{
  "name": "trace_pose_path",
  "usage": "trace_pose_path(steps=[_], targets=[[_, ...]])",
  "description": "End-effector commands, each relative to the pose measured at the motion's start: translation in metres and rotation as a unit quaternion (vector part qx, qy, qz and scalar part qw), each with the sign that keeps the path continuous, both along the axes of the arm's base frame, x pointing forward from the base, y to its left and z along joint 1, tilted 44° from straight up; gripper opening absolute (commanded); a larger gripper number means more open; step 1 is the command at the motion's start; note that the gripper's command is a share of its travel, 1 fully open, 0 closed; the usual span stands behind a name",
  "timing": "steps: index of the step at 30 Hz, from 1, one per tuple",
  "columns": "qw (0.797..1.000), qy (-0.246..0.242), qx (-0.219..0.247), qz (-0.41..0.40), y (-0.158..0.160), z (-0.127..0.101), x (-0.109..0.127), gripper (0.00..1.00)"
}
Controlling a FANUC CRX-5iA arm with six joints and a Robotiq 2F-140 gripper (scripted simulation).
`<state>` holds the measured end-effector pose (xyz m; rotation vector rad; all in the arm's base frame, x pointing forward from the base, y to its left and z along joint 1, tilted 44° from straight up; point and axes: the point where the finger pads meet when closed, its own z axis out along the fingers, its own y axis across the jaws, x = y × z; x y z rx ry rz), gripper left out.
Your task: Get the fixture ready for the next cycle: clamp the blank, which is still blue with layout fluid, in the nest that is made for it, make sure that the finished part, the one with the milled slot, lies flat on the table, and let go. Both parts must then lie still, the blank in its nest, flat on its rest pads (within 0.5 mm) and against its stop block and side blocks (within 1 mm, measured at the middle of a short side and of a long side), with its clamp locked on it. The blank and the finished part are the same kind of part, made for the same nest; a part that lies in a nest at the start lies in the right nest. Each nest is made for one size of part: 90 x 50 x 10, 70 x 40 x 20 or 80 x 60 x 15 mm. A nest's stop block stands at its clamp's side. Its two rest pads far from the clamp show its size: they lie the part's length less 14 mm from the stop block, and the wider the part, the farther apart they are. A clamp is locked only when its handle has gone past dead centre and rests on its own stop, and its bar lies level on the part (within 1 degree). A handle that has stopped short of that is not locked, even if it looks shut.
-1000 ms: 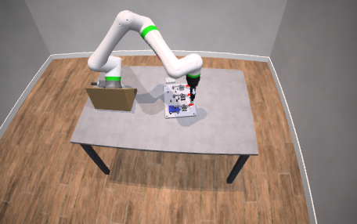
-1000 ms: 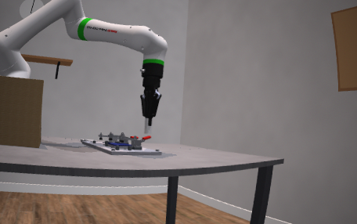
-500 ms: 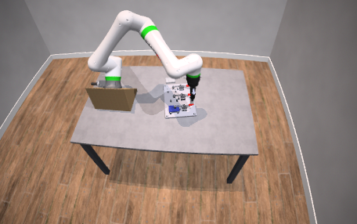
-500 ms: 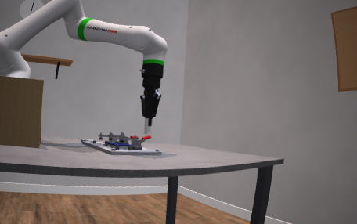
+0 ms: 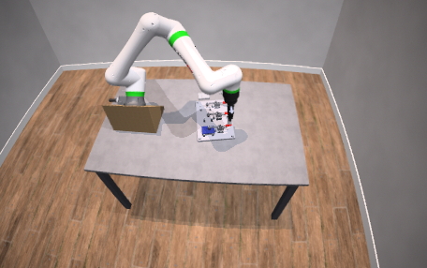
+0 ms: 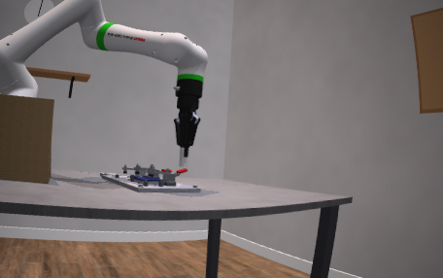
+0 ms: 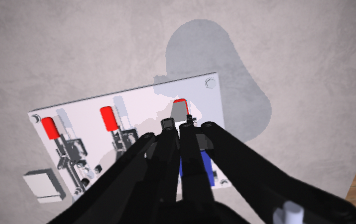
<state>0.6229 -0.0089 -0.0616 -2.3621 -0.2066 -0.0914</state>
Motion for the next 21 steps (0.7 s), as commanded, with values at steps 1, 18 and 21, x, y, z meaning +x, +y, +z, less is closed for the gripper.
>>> trace_pose_path(steps=[1,18,21], targets=[[1.000,0.000,0.000,0.000,-0.0002,0.0001,0.0001,0.00],[1.000,0.000,0.000,0.000,0.0011,-0.0013,0.0001,0.00],[1.000,0.000,0.000,0.000,0.0013,-0.0015,0.0001,0.00]])
